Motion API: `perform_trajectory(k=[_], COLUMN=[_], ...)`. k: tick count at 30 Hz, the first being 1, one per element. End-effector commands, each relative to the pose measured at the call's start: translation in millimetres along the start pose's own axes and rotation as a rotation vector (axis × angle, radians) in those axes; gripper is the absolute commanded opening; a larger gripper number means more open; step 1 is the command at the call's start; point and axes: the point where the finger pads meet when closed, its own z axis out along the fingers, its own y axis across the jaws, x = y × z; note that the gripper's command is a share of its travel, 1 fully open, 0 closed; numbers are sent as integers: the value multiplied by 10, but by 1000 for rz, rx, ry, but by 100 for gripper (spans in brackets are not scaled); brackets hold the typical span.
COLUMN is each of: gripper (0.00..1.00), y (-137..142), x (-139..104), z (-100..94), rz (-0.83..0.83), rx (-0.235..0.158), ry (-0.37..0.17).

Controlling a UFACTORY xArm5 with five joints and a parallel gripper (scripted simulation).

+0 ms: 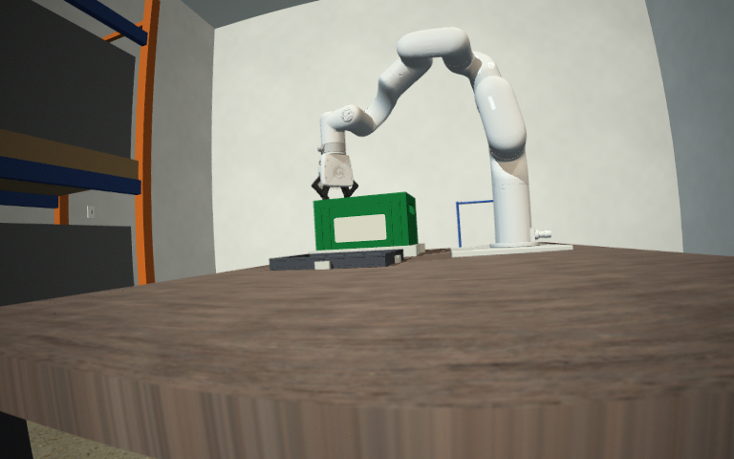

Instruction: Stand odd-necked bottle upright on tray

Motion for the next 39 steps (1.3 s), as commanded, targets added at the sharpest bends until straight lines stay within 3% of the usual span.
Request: perform_trajectory(k=[1,25,26,39], gripper=[65,65,0,0], y=[-8,-8,-8,-8], x=[10,10,10,10], z=[5,24,24,24], rz=[0,0,0,0], rx=[3,3,3,3], ry=[4,4,4,4])
